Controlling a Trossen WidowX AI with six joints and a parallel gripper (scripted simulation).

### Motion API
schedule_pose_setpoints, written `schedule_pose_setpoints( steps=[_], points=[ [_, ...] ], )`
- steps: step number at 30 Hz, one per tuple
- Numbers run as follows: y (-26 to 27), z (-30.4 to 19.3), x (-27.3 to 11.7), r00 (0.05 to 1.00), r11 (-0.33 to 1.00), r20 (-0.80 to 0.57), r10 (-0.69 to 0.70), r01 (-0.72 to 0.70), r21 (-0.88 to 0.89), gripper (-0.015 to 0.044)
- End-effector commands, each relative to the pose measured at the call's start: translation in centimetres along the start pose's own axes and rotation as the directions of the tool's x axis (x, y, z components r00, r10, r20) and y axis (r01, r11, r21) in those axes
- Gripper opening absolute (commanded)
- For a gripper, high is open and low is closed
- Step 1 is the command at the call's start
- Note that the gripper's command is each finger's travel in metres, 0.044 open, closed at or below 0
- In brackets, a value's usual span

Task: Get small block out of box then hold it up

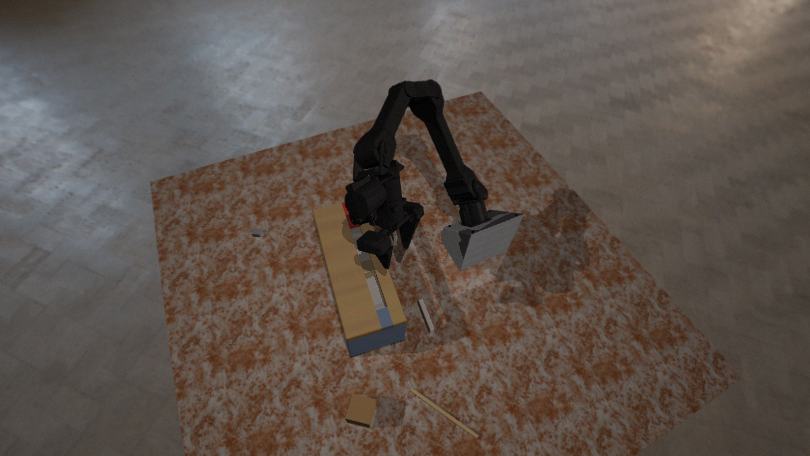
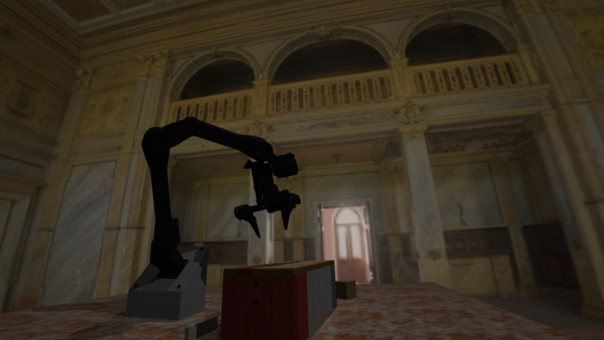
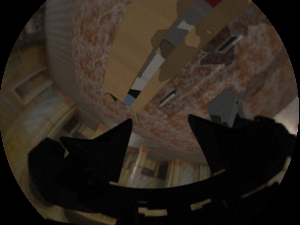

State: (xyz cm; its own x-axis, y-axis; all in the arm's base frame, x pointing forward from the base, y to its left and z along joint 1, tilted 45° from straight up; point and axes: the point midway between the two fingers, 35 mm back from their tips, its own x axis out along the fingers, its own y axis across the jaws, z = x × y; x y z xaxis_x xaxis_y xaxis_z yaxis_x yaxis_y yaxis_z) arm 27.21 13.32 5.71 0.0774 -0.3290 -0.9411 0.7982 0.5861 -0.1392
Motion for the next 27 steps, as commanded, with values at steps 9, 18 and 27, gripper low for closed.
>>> schedule_pose_setpoints(
  steps=[9, 18, 27],
  points=[
    [-6.8, 9.5, 0.2, 0.995, 0.749, 0.076, -0.070, 0.002, 0.663, 0.0400],
    [-6.9, 9.7, 0.9, 0.995, 0.749, 0.076, -0.070, 0.002, 0.663, 0.0400],
    [-7.1, 10.0, 2.3, 0.995, 0.749, 0.076, -0.069, 0.002, 0.663, 0.0400]
  ],
)
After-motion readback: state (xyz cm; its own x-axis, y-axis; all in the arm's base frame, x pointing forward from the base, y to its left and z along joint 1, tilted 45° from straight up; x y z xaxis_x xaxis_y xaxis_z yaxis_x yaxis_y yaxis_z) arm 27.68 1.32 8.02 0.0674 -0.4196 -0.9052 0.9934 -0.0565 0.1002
